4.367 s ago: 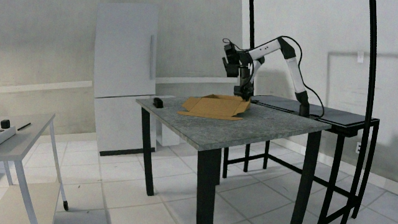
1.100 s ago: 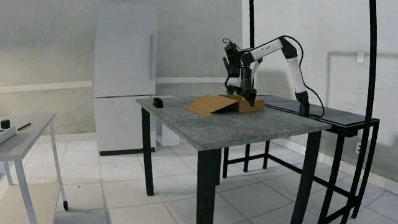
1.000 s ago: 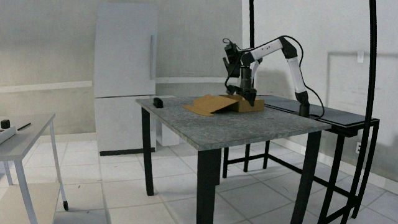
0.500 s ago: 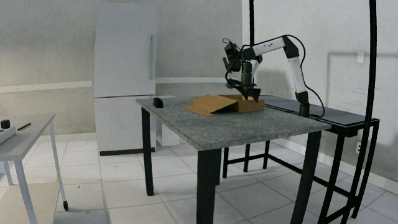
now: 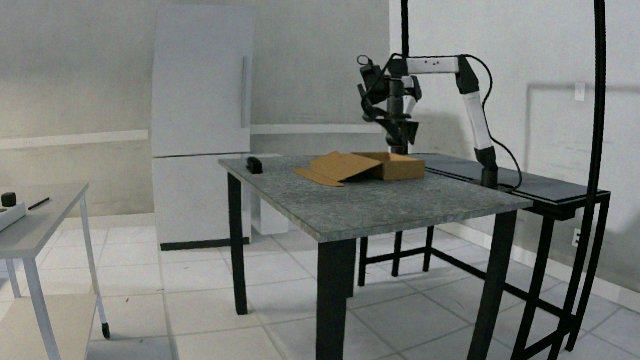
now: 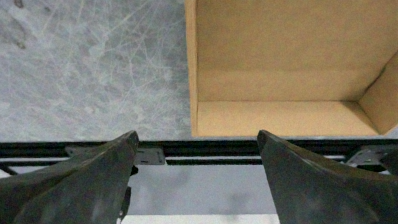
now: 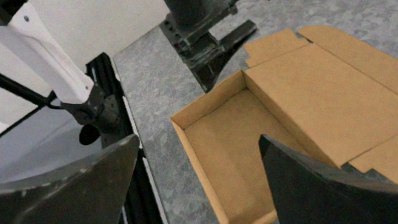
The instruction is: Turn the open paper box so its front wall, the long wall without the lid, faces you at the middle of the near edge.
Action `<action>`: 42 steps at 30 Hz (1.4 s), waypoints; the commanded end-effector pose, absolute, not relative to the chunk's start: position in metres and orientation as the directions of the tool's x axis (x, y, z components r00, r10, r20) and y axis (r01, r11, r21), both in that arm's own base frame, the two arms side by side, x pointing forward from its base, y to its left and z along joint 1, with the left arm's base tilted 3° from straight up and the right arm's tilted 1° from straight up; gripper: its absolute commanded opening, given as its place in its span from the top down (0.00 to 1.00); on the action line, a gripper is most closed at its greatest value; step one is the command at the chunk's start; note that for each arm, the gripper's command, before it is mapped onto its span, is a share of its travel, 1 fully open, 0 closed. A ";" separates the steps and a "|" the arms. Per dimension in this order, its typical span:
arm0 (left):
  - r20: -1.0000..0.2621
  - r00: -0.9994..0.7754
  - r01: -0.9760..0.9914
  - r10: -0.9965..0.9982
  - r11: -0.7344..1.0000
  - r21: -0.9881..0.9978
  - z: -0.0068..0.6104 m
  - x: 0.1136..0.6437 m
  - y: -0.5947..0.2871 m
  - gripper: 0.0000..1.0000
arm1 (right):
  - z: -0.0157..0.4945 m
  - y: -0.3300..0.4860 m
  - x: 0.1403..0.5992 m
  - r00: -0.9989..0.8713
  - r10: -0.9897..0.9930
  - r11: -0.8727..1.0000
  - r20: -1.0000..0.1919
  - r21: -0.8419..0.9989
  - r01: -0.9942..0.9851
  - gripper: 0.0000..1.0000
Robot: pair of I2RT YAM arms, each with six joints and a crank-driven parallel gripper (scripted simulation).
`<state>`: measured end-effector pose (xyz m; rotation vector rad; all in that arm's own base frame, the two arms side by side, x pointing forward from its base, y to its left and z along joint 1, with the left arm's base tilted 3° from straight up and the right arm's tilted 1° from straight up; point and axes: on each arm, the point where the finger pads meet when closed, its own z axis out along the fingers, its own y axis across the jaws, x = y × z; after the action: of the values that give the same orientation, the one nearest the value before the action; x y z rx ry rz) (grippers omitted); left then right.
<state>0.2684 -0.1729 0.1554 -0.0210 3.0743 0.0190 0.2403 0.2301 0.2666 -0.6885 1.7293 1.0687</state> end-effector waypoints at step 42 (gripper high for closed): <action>-0.070 -0.998 -0.009 -0.008 1.000 0.003 0.169 0.262 -0.172 0.00 | 0.305 0.191 0.171 -0.075 -0.425 0.235 -0.902 -0.030 -0.972 0.00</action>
<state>0.2631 -0.1697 0.1560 -0.0203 3.0955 0.0389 0.1721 0.1909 0.2938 -1.3126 1.6842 0.8171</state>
